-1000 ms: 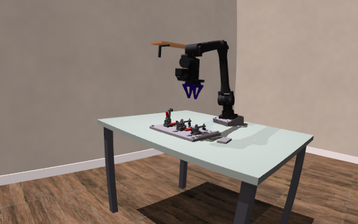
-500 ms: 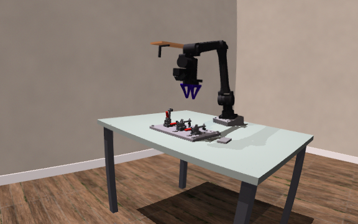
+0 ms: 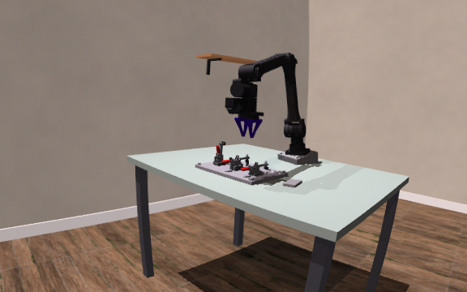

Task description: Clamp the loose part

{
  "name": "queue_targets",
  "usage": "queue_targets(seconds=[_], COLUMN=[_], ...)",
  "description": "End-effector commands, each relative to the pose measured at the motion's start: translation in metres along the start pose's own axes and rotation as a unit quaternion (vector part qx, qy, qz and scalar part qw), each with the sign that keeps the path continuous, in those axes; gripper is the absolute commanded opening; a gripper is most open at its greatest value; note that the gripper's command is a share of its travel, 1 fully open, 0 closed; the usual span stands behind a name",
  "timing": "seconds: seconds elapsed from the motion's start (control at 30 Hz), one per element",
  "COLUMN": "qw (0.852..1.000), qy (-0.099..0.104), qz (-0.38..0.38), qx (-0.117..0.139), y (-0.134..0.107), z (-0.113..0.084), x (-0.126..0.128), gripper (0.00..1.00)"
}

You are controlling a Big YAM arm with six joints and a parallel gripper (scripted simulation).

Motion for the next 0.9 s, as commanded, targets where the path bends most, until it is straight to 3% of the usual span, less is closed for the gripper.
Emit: queue_targets(seconds=[0.0, 0.37, 0.67, 0.87], qw=[1.0, 1.0, 1.0, 1.0], qy=[0.001, 0.001, 0.001, 0.001], qz=[0.001, 0.001, 0.002, 0.003], qx=[0.002, 0.002, 0.002, -0.002], y=[0.005, 0.003, 0.003, 0.006], z=[0.025, 0.087, 0.109, 0.11], x=[-0.006, -0.006, -0.006, -0.006], gripper=[0.45, 0.45, 0.45, 0.45])
Point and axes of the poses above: the point where the finger pads meet when closed, its own z axis out along the fingers, its own x axis across the jaws, y = z × x, the point moved 3 cm from there along -z, back along the fingers, and after that the axes turned 13 degrees about -z, right-handed, at the moved point
